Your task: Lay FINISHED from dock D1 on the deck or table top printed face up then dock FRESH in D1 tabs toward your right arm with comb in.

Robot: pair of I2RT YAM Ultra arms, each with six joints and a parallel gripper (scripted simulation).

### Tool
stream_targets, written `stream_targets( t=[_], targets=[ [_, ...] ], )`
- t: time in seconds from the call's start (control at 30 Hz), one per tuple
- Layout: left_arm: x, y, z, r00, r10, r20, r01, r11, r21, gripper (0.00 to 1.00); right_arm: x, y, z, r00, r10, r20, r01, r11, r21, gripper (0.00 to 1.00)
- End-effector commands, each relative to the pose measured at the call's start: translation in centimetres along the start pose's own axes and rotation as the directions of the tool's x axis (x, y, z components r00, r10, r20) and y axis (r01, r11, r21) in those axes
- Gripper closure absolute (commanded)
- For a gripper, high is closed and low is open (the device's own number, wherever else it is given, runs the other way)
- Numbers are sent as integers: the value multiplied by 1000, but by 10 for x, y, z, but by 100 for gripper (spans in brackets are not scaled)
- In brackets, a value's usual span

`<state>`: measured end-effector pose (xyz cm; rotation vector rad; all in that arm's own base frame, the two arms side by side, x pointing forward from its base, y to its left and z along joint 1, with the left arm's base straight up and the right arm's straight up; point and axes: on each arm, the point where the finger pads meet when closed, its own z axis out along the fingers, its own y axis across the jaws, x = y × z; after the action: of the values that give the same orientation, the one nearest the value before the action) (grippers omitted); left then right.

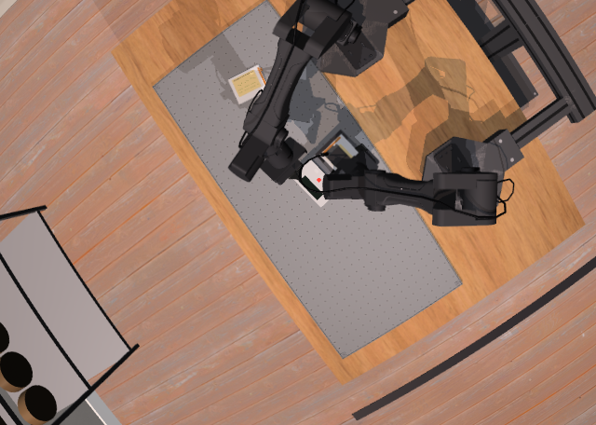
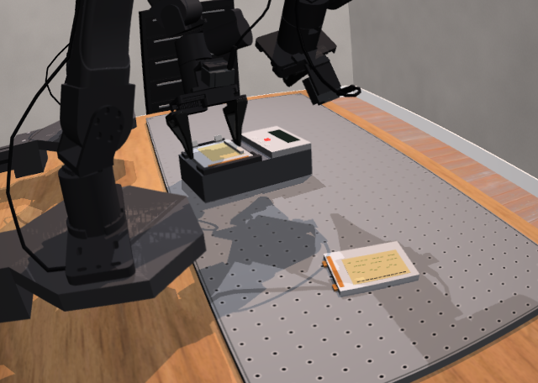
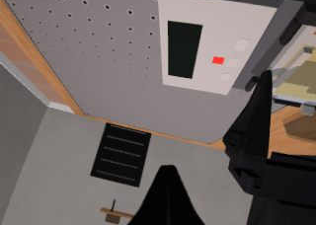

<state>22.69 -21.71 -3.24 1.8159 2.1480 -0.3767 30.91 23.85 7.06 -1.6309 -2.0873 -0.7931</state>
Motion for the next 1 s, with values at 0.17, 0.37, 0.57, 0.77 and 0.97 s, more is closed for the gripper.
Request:
stream_targets(
  t=[0.17,0.37,0.57,0.77,0.97],
  targets=[
    [-4,2,-2,1000,3,13,-3,1000,-9,100,13,12,-20,1000,-14,-20,13,999,-34,100],
    [-4,2,-2,1000,3,13,-3,1000,-9,100,19,14,-27,1000,-14,-20,13,999,-34,100],
    [-4,2,-2,1000,3,13,-3,1000,-9,100,21,14,-29,1000,-14,-20,13,999,-34,100],
    [-4,2,-2,1000,3,13,-3,1000,-9,100,22,15,-31,1000,-12,-19,12,999,-33,100],
    [-4,2,-2,1000,3,13,-3,1000,-9,100,28,16,-39,1000,-12,-19,12,999,-33,100]
  ],
)
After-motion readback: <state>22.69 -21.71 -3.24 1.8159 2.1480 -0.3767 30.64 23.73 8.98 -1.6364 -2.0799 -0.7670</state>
